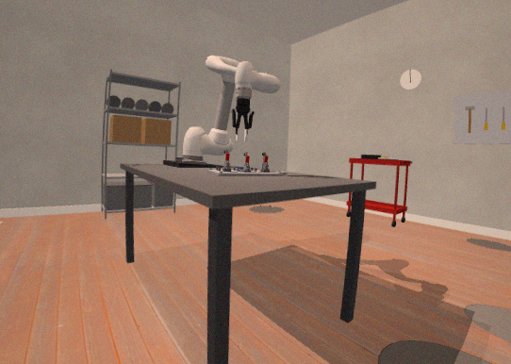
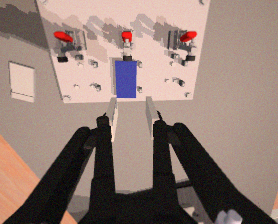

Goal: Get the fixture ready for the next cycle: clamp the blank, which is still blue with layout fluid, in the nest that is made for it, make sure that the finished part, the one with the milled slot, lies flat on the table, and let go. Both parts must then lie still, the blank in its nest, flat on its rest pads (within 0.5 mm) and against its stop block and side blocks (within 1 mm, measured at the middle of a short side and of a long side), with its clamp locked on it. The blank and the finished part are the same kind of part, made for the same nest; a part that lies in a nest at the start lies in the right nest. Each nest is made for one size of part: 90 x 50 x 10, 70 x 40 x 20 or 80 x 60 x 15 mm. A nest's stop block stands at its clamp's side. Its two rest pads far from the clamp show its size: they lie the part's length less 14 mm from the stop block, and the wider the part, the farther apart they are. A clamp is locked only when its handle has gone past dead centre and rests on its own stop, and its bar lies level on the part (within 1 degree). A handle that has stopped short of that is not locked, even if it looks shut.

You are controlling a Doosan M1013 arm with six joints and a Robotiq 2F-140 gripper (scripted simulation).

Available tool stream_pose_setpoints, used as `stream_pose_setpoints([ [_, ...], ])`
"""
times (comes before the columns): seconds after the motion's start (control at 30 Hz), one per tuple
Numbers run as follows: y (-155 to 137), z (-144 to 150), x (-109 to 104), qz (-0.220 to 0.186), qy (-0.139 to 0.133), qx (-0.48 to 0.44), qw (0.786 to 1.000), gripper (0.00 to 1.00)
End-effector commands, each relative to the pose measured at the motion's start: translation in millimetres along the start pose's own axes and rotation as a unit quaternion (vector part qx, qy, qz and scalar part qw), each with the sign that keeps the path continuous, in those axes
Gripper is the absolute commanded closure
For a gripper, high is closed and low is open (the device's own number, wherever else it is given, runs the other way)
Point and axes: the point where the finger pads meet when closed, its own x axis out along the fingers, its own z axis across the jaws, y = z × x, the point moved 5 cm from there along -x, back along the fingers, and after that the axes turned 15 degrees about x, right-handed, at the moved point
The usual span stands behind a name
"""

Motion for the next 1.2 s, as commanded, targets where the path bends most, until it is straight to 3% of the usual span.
stream_pose_setpoints([
  [0.0, 0.1, -4.0, -0.7, -0.002, 0.002, 0.002, 1.000, 0.72],
  [0.47, 0.1, -4.0, -0.7, -0.002, 0.002, 0.002, 1.000, 0.72],
  [0.5, 0.1, -4.0, -0.7, -0.002, 0.002, 0.002, 1.000, 1.00],
  [1.17, 0.1, -4.0, -0.7, -0.002, 0.002, 0.002, 1.000, 1.00],
])
